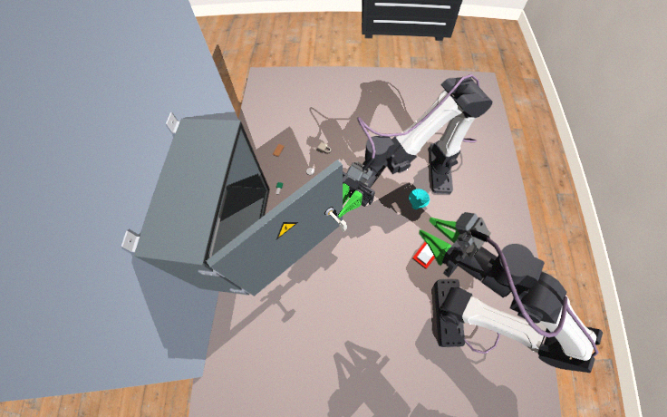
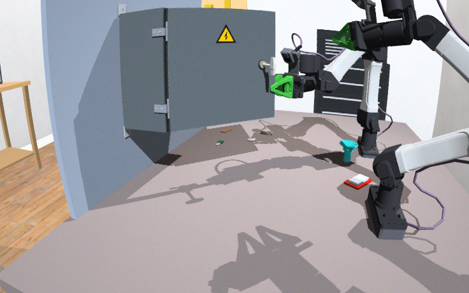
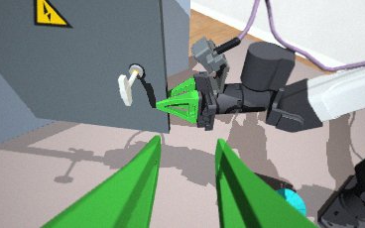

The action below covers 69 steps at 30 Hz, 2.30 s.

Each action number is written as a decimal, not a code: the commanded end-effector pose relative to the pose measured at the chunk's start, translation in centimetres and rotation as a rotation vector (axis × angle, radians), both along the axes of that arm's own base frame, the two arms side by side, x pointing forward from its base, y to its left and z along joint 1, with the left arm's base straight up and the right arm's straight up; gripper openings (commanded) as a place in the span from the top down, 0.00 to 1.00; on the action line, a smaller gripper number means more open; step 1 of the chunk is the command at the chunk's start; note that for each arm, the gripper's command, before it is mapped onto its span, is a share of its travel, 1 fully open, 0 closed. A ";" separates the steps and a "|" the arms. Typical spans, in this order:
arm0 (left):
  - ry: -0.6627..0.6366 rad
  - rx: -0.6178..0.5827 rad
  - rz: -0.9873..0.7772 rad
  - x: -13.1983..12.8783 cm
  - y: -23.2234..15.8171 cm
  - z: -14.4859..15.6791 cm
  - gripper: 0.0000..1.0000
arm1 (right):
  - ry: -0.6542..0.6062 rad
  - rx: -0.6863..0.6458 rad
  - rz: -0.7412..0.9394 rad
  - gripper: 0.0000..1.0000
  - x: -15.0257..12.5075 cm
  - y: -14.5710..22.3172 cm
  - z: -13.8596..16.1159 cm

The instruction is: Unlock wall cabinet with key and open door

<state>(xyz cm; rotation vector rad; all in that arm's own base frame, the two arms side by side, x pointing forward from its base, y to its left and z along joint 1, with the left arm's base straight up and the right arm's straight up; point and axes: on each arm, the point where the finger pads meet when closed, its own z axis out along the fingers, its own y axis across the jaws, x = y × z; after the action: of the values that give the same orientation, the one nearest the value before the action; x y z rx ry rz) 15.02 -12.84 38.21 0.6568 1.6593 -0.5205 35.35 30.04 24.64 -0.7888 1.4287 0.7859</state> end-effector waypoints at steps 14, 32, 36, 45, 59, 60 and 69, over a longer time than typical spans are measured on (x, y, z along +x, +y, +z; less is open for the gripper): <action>-0.018 -0.009 0.000 0.3 -0.1 0.4 0.63 | -0.012 0.025 -0.241 0.92 -3.0 4.2 0.7; -0.018 -0.009 0.000 0.3 -0.1 0.4 0.63 | -0.003 0.024 -0.452 0.92 -6.1 9.9 0.7; -0.018 -0.009 0.000 0.3 -0.1 0.4 0.63 | 0.000 0.012 -0.505 0.92 -6.7 11.4 0.4; -0.018 -0.009 0.000 0.3 -0.1 0.4 0.63 | 0.000 0.013 -0.598 0.92 -7.6 14.0 0.4; -0.018 -0.009 0.000 0.3 -0.1 0.4 0.63 | 0.002 0.017 -0.749 0.92 -8.4 18.4 0.4; -0.018 -0.009 0.000 0.3 -0.1 0.4 0.63 | 0.002 0.017 -0.762 0.92 -8.5 18.8 0.4; -0.018 -0.009 0.000 0.3 -0.1 0.4 0.63 | 0.000 0.008 -0.842 0.92 -8.6 21.3 -0.2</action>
<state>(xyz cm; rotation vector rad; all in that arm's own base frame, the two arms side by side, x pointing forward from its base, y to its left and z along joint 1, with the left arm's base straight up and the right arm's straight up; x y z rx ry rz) 15.02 -12.84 38.21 0.6568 1.6593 -0.5205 26.82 50.78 24.66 -0.1749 1.5563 0.1864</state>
